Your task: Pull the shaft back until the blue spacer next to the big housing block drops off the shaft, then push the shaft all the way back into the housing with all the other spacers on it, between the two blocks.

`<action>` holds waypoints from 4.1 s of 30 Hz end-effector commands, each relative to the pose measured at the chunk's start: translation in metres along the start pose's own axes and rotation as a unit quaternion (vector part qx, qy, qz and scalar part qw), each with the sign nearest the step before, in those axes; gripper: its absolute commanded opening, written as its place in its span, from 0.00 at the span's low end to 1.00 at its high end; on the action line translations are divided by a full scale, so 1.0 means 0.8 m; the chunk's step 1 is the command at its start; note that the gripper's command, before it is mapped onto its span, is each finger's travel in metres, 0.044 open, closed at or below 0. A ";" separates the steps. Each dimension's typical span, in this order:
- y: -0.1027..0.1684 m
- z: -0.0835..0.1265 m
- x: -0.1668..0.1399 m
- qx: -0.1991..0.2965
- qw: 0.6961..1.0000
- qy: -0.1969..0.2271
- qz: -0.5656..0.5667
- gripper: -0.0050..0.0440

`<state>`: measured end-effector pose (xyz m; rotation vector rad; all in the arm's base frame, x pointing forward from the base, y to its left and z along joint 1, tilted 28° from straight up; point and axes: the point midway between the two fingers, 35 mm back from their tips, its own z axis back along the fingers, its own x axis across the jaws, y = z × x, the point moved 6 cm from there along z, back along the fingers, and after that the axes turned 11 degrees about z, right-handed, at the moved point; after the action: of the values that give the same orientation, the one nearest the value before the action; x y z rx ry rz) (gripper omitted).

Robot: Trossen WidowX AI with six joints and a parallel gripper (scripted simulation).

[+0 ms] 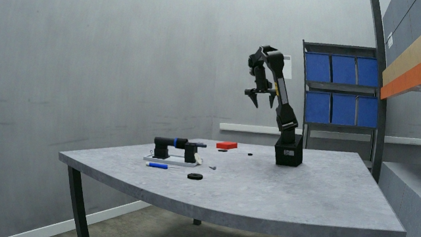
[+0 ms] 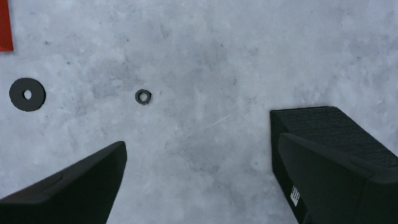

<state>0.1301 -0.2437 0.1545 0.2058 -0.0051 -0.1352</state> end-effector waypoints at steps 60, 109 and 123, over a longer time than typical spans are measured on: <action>0.397 0.027 0.212 0.025 0.528 -0.147 0.836 1.00; 0.403 -0.011 0.199 -0.108 0.230 -0.155 0.955 1.00; 0.407 -0.048 0.182 -0.255 -0.142 -0.098 0.952 1.00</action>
<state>0.3243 0.0595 0.1796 0.6695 0.6275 -3.0902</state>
